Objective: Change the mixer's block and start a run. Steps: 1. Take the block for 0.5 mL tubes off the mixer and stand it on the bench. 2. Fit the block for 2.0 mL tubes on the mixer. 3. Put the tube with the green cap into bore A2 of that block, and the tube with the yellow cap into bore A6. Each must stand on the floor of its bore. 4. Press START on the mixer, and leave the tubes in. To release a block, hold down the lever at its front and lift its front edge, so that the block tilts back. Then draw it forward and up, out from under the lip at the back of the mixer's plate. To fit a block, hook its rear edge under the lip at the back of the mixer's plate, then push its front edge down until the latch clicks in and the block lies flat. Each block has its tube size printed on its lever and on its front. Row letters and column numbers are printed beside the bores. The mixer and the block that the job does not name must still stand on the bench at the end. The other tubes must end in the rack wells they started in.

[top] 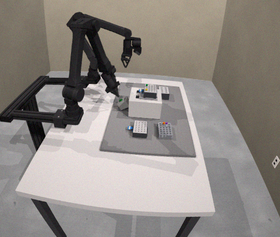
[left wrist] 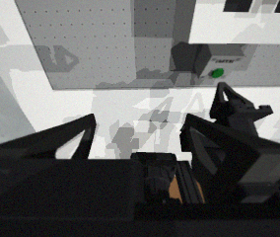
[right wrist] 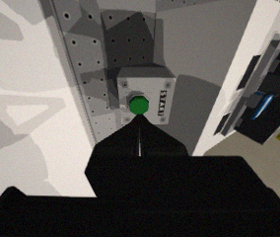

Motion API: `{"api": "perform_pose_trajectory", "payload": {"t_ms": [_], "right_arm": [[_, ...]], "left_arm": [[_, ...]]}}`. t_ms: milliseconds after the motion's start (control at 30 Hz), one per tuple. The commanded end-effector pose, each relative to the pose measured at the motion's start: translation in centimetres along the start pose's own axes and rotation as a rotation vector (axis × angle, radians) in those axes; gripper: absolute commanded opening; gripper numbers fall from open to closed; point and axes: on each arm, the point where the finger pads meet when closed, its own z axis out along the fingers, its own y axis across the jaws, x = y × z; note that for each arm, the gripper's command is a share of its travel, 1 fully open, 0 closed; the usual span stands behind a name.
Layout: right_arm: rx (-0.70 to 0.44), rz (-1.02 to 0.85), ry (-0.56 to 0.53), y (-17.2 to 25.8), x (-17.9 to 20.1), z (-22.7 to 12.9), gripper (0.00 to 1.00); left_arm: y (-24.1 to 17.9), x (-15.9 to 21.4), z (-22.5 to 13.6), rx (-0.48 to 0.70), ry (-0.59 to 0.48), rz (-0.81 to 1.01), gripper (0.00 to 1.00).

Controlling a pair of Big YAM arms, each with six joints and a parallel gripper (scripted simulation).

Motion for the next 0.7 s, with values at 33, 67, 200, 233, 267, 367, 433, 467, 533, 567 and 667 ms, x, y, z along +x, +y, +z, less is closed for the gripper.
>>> {"api": "perform_pose_trajectory", "payload": {"t_ms": [33, 67, 200, 233, 267, 367, 433, 467, 533, 567, 667], "right_arm": [[0.002, -0.007, -0.001, 0.1, -1.2, 0.7, 0.00], [0.001, -0.005, 0.002, 0.2, -1.1, 0.7, 0.00], [-0.002, 0.007, -0.007, -0.3, -1.4, 1.1, 0.00], [0.006, 0.009, -0.012, -0.6, -1.5, 1.0, 0.00], [0.008, 0.008, -0.016, -0.7, -1.6, 0.9, 0.00], [0.014, 0.013, -0.020, -1.1, -1.5, 0.7, 0.00], [0.011, 0.010, -0.013, -0.8, -1.1, 1.0, 0.00], [0.011, 0.010, -0.013, -0.8, -1.1, 1.0, 0.00], [0.008, 0.001, -0.008, -0.4, -0.9, 1.1, 0.00], [0.007, -0.005, -0.007, -0.1, -0.8, 1.2, 0.00], [0.001, -0.025, 0.003, 0.7, -0.3, 1.3, 0.00]], "left_arm": [[0.2, -0.3, -0.2, 0.000, -0.009, -0.012, 1.00], [0.1, -0.2, -0.1, 0.000, -0.008, -0.012, 1.00], [0.1, -0.1, 0.0, 0.000, -0.004, -0.012, 1.00], [0.1, -0.1, 0.0, 0.000, -0.004, -0.012, 1.00], [0.1, -0.1, 0.0, 0.000, -0.004, -0.012, 1.00], [0.2, -0.4, -0.3, -0.001, -0.014, -0.012, 1.00], [0.2, -0.7, -0.6, -0.002, -0.022, -0.012, 1.00], [0.2, -0.7, -0.6, -0.002, -0.022, -0.012, 1.00], [0.2, -0.9, -0.8, -0.002, -0.026, -0.012, 1.00], [0.3, -1.0, -0.9, -0.003, -0.030, -0.012, 1.00], [0.3, -1.5, -1.4, -0.004, -0.042, -0.012, 1.00]]}}
